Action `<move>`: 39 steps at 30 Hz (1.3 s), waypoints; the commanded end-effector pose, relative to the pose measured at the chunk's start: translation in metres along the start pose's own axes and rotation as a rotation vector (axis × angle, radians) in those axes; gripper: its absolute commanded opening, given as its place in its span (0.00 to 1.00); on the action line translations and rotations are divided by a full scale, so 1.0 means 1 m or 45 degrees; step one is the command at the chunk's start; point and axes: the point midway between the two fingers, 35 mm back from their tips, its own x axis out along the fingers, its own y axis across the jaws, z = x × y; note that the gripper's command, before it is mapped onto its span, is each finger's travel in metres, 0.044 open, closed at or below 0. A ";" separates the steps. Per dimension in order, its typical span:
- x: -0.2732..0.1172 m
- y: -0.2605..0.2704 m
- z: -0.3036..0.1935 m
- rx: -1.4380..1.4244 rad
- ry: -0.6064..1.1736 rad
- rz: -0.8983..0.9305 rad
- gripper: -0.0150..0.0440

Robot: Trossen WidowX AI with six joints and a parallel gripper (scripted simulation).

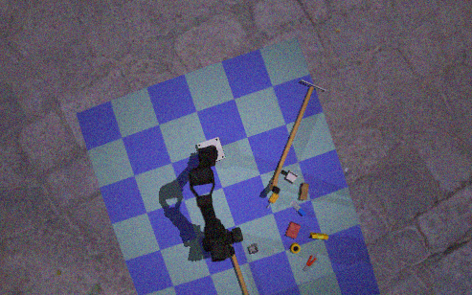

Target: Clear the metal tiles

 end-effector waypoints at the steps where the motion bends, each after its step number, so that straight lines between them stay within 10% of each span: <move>1: 0.002 -0.001 0.010 0.001 -0.014 -0.004 0.25; 39: 0.034 -0.001 0.057 0.001 -0.020 -0.004 0.25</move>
